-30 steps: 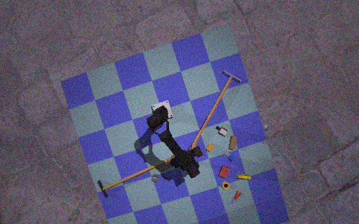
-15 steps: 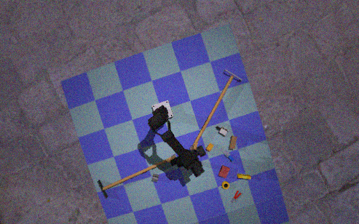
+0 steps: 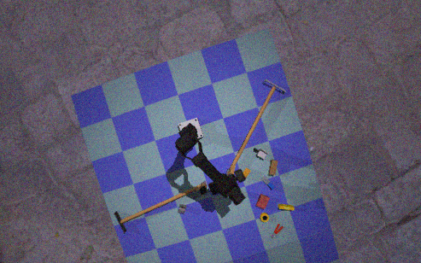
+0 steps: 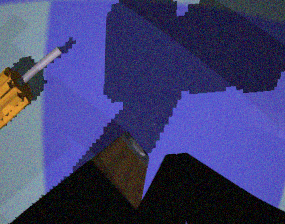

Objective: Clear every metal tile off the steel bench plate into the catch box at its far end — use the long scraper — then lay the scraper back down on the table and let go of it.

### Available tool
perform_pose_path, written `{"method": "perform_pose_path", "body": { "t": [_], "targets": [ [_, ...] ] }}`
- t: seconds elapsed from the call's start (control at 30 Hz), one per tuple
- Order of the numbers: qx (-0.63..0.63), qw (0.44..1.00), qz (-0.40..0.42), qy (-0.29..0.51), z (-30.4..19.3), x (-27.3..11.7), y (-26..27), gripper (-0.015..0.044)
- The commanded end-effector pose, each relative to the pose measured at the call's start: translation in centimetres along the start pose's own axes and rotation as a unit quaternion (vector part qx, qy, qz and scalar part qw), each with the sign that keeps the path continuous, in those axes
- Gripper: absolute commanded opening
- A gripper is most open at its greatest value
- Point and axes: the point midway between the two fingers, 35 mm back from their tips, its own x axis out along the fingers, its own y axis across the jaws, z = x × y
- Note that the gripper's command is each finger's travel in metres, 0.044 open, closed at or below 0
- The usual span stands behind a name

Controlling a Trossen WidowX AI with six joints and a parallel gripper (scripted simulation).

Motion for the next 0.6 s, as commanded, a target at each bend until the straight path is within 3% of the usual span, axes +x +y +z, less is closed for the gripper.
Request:
{"method": "perform_pose_path", "body": {
  "t": [0.0, 0.57],
  "targets": [
    [-0.008, 1.0, 0.005, 0.013, -0.6, 0.5, 1.2, 0.0],
    [-0.008, 1.0, 0.006, 0.013, -0.7, 0.5, 3.9, 0.0]
  ]
}}
